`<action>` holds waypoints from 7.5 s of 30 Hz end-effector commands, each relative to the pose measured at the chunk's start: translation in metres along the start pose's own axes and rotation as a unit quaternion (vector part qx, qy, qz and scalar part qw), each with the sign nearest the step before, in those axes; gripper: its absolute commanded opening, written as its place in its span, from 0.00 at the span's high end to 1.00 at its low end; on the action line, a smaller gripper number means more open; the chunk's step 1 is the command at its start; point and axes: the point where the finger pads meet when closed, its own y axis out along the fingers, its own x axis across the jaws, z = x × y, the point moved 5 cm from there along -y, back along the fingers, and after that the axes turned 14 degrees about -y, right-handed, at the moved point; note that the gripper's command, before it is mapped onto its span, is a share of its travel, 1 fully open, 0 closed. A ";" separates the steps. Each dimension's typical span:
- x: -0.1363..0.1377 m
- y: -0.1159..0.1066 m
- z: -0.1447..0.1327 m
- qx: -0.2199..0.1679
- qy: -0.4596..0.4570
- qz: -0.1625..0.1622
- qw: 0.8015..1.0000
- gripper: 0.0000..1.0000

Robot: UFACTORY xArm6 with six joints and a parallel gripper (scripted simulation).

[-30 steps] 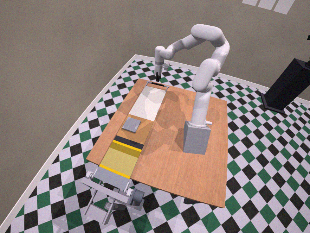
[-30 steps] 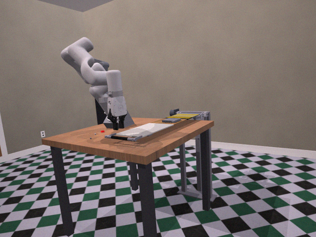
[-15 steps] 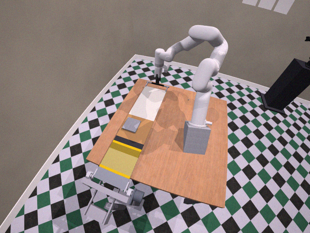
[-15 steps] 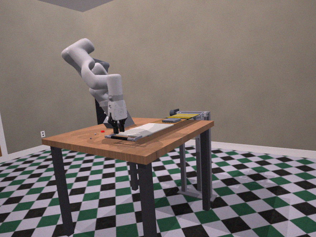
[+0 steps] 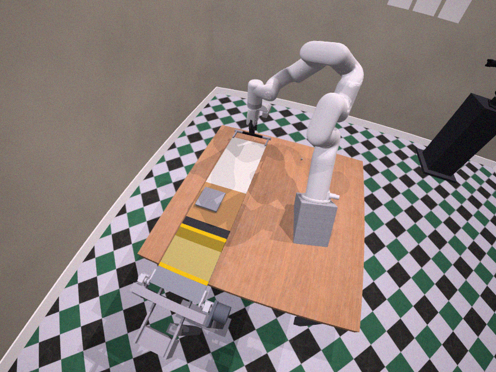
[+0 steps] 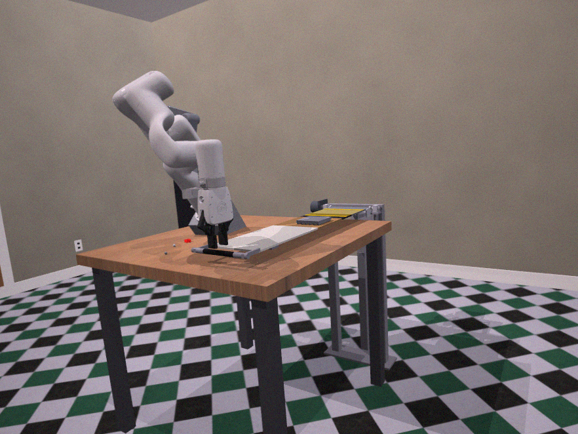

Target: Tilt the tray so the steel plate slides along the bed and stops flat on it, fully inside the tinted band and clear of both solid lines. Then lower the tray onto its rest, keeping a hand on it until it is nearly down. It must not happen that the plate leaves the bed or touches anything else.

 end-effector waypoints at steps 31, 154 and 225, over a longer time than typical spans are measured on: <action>-0.002 0.000 -0.001 -0.001 0.000 0.001 1.000 0.59; 0.000 -0.013 -0.002 -0.001 0.000 0.001 1.000 1.00; 0.012 -0.110 -0.004 -0.001 0.000 0.001 1.000 1.00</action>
